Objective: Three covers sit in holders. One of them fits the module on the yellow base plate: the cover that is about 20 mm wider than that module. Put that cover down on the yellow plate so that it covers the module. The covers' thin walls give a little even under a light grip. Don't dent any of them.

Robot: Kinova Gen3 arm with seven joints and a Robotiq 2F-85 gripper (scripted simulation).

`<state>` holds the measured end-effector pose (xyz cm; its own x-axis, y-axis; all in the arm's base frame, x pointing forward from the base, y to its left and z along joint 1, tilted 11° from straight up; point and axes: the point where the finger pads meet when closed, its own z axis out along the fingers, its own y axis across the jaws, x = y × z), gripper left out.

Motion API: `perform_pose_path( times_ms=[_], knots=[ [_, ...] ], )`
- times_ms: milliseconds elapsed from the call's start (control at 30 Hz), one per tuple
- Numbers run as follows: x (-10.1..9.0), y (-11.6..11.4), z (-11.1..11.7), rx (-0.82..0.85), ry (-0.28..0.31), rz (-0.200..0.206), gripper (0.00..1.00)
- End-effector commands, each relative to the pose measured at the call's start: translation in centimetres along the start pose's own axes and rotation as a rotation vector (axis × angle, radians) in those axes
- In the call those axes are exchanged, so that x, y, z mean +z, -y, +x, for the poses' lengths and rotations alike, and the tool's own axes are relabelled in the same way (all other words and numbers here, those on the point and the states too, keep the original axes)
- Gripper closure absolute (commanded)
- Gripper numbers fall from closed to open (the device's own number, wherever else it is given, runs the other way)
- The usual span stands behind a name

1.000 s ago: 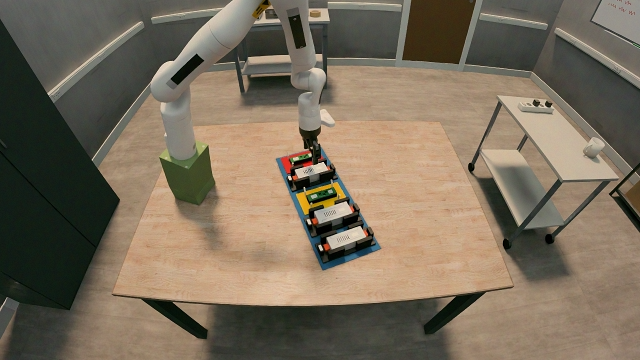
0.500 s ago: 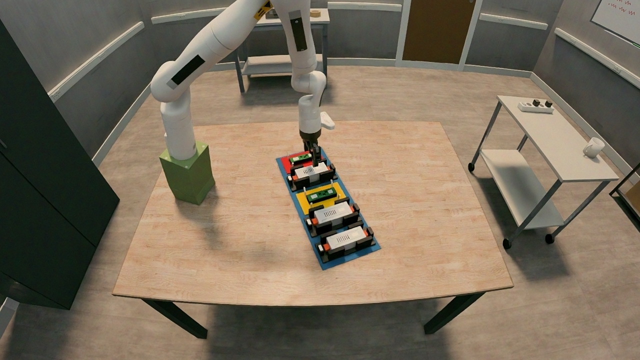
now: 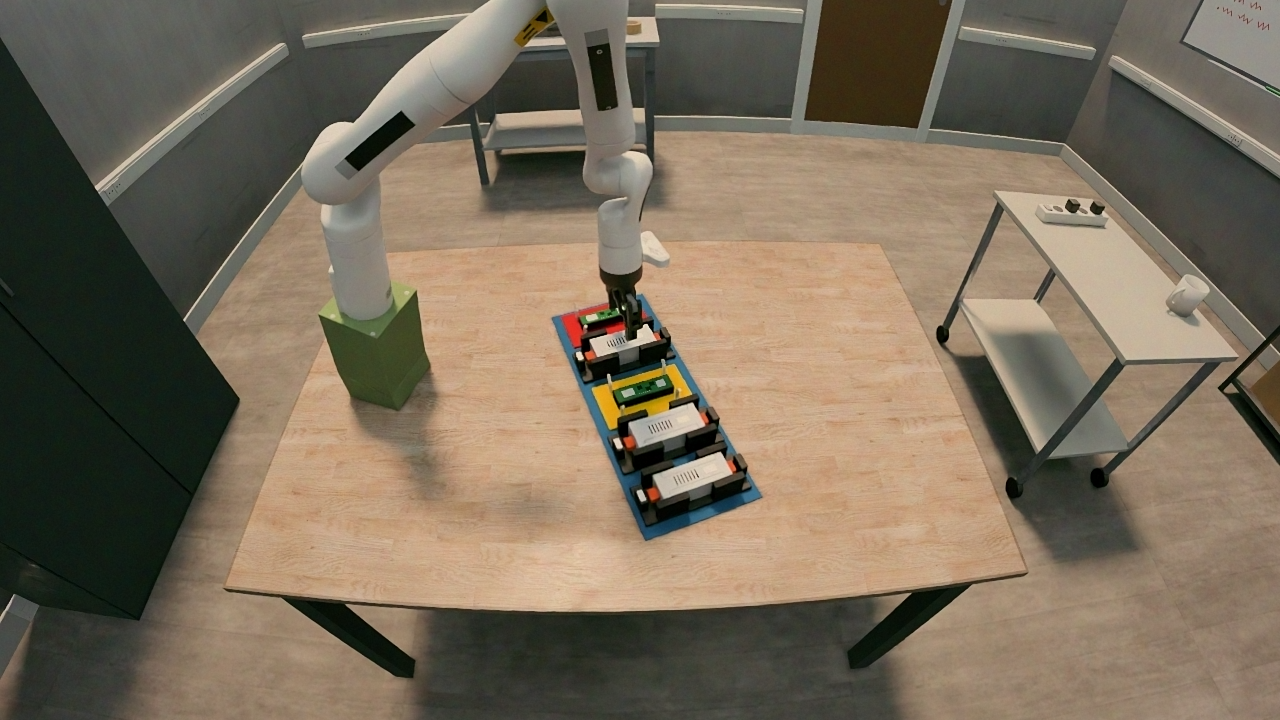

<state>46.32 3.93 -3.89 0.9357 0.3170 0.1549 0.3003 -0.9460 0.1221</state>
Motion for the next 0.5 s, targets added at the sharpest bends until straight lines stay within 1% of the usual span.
perform_pose_path(
  times_ms=[0,167,467],
  knots=[
    [0.6,0.0,0.1,0.0,-0.002,0.0,0.0],
    [1.6,0.0,0.1,0.0,-0.002,-0.001,0.0],
    [1.8,0.0,0.1,0.0,-0.002,0.0,0.0]
  ],
)
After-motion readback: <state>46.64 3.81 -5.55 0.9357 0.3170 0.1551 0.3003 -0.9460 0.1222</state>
